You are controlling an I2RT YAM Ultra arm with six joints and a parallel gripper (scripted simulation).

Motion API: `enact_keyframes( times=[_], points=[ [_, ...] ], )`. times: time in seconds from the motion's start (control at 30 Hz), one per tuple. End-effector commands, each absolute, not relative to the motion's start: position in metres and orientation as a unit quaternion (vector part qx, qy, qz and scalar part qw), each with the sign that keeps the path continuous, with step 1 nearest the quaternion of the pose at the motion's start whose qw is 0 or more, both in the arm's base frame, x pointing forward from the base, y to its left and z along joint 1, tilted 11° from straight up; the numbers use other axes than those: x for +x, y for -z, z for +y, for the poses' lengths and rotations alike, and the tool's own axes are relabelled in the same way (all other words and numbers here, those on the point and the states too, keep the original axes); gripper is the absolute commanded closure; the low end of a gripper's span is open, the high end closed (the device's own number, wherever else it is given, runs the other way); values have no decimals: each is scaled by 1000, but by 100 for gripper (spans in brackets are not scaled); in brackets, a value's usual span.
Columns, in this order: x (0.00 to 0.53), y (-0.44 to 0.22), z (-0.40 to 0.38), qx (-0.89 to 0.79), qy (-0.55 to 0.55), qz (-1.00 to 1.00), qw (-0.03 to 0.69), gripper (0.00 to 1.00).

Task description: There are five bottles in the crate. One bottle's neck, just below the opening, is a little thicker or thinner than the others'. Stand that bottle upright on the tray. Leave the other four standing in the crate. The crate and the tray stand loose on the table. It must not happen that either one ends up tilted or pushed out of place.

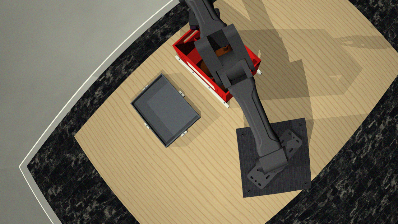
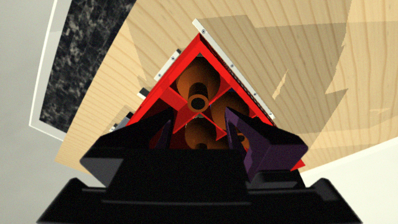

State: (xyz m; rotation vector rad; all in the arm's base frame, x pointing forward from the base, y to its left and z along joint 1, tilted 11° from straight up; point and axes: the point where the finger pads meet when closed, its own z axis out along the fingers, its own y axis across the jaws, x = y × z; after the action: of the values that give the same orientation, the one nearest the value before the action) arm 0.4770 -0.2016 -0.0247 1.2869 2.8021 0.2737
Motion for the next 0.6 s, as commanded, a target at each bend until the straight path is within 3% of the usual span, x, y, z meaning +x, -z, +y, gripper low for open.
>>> enact_keyframes(
  times=[0.0,0.57],
  points=[
    [480,11,-203,417,-90,904,38,39],
    [488,0,-204,415,-89,904,52,39]
  ],
)
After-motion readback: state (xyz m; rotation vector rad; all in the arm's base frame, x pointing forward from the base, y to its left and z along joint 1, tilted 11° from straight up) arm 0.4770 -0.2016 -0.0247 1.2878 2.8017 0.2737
